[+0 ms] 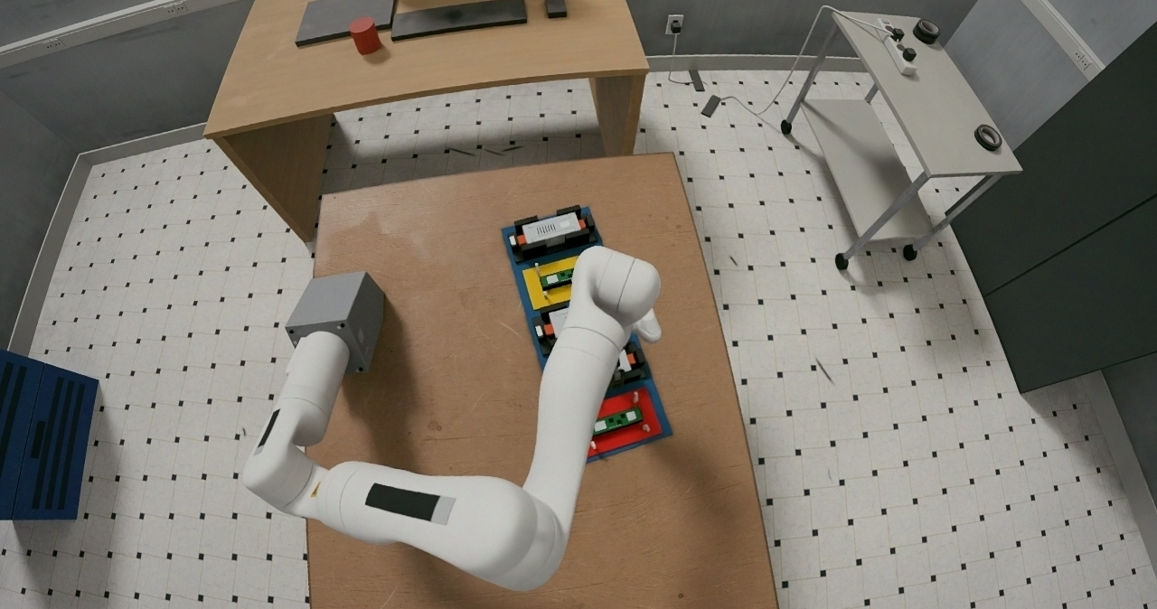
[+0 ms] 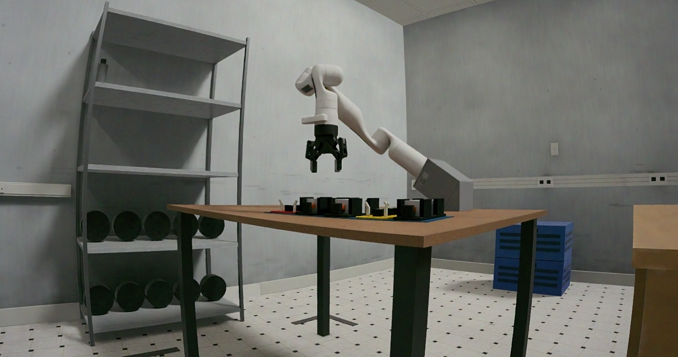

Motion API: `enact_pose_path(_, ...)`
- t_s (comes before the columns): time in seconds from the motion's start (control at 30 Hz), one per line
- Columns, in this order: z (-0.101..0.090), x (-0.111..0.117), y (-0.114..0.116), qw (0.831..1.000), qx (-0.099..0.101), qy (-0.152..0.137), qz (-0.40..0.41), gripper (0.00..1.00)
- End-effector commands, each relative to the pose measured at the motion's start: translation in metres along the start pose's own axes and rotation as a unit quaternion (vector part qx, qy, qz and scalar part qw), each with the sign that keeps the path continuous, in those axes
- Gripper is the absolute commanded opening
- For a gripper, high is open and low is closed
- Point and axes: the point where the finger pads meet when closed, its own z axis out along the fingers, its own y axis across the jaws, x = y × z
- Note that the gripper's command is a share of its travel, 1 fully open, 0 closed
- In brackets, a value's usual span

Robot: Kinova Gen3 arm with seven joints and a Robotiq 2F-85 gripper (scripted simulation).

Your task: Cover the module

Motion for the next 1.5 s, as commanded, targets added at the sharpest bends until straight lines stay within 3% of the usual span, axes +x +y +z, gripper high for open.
enact_pose_path(0.0,0.0,0.0,0.0,1.0,0.0,0.001,0.0,1.0)
enact_pose_path(0.27,0.001,0.0,0.0,1.0,0.0,0.001,0.0,1.0)
enact_pose_path(0.6,0.002,0.0,-0.06,1.0,0.0,0.001,0.0,1.0)
enact_pose_path(0.83,0.002,0.0,-0.06,1.0,0.0,0.001,0.0,1.0)
enact_pose_path(1.17,0.002,0.0,-0.12,1.0,0.0,0.001,0.0,1.0)
enact_pose_path(1.4,0.002,0.0,-0.12,1.0,0.0,0.001,0.0,1.0)
enact_pose_path(1.47,0.003,0.0,-0.131,1.0,0.0,0.001,0.0,1.0)
